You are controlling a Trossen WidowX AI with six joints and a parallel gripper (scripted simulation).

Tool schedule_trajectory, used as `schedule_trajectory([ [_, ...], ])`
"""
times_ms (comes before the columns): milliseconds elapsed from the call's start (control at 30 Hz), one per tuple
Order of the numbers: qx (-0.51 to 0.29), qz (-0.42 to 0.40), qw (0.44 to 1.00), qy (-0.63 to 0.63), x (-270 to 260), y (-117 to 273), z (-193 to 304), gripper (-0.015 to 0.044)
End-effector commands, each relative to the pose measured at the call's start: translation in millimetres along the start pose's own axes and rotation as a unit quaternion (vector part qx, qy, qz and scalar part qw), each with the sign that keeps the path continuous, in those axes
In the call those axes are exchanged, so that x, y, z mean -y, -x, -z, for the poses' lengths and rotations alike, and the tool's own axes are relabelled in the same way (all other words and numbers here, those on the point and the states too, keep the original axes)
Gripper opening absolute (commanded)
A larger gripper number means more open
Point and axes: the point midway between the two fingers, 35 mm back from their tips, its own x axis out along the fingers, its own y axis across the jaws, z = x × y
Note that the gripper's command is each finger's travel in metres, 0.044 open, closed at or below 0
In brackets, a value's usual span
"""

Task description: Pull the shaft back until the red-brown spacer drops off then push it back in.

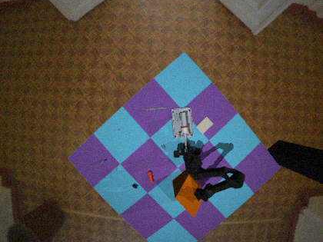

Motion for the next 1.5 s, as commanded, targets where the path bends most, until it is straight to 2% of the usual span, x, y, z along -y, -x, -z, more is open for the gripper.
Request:
schedule_trajectory([
  [0,0.001,0.0,1.0,-0.001,-0.3,1.0,-1.7,0.0],
  [1467,0.001,0.0,1.0,0.0,-0.3,3.9,-4.7,0.0],
])
